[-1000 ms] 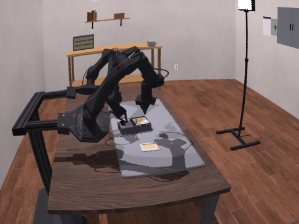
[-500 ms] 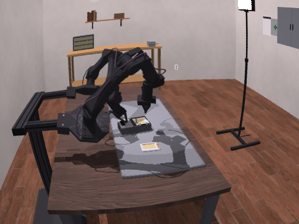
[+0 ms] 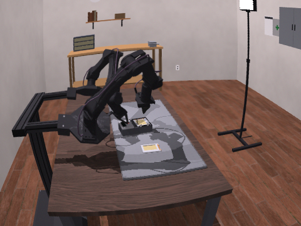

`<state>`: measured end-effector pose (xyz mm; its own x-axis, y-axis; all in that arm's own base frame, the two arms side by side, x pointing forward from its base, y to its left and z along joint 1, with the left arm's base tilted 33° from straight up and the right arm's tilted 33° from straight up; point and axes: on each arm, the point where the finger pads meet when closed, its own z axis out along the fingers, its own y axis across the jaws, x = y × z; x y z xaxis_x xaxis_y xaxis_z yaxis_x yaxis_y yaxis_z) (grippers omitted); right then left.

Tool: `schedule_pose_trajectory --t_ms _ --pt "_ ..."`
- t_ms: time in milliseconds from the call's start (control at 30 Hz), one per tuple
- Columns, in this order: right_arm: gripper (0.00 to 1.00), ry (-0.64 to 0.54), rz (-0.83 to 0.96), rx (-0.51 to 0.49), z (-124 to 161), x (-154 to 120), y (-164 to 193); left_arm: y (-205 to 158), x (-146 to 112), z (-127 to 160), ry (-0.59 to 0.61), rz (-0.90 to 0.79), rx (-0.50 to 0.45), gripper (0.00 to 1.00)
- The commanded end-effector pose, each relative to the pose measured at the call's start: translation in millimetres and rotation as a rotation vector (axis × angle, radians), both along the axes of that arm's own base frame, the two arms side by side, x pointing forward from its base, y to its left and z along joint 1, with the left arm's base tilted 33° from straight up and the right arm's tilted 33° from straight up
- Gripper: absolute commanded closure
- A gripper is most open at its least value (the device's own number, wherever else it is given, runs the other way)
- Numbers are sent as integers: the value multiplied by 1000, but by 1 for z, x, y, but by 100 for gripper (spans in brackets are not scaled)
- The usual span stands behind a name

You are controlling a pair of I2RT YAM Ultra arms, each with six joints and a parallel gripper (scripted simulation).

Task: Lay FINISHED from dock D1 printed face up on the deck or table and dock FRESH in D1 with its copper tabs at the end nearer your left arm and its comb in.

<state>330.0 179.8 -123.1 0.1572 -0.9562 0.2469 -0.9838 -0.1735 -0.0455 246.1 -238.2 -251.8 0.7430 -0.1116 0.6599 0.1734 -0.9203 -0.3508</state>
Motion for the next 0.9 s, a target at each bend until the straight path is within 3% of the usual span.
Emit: schedule_pose_trajectory --t_ms 0,333,867 --pt "100 -14 75 67 -7 7 30 46 -25 -35 178 49 111 100" --pt "100 -14 75 67 -27 4 47 46 -25 -35 178 49 111 100" --pt "100 -39 24 76 -13 3 37 46 -25 -35 178 49 111 100"
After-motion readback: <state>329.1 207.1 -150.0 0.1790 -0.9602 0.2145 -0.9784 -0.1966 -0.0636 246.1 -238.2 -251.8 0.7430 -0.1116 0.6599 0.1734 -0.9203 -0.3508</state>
